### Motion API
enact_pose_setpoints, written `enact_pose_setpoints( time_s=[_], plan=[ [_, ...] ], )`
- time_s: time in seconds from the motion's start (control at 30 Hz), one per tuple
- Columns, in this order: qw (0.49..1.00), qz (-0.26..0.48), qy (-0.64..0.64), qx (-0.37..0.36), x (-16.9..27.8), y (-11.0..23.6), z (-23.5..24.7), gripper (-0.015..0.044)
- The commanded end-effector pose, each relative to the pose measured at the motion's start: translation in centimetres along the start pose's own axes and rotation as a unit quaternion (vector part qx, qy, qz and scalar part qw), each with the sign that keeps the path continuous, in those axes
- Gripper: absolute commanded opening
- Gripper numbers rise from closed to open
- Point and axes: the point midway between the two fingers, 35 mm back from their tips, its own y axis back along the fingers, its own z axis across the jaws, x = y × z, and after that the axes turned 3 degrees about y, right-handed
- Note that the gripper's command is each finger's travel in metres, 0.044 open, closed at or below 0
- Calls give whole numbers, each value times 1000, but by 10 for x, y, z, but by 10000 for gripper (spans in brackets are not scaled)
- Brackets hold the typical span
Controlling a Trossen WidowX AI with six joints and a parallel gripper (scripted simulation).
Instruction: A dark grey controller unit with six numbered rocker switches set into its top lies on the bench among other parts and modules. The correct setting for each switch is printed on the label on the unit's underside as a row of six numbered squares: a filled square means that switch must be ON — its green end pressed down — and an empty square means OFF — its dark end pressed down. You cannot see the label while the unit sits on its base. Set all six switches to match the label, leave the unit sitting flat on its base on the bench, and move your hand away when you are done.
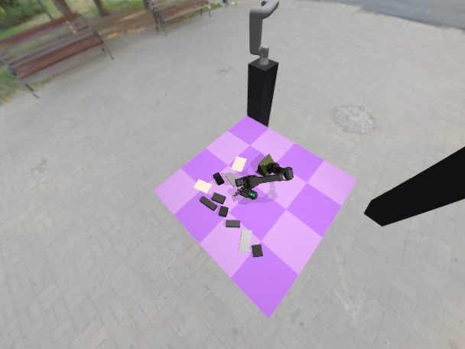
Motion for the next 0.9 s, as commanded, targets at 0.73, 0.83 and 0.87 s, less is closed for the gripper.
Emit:
enact_pose_setpoints(
  time_s=[0.73,0.83,0.87],
  plan=[
    [1000,0,0,1,0,50,0,335],
    [1000,0,0,1,0,50,0,256],
    [1000,0,0,1,0,50,0,230]
  ],
)
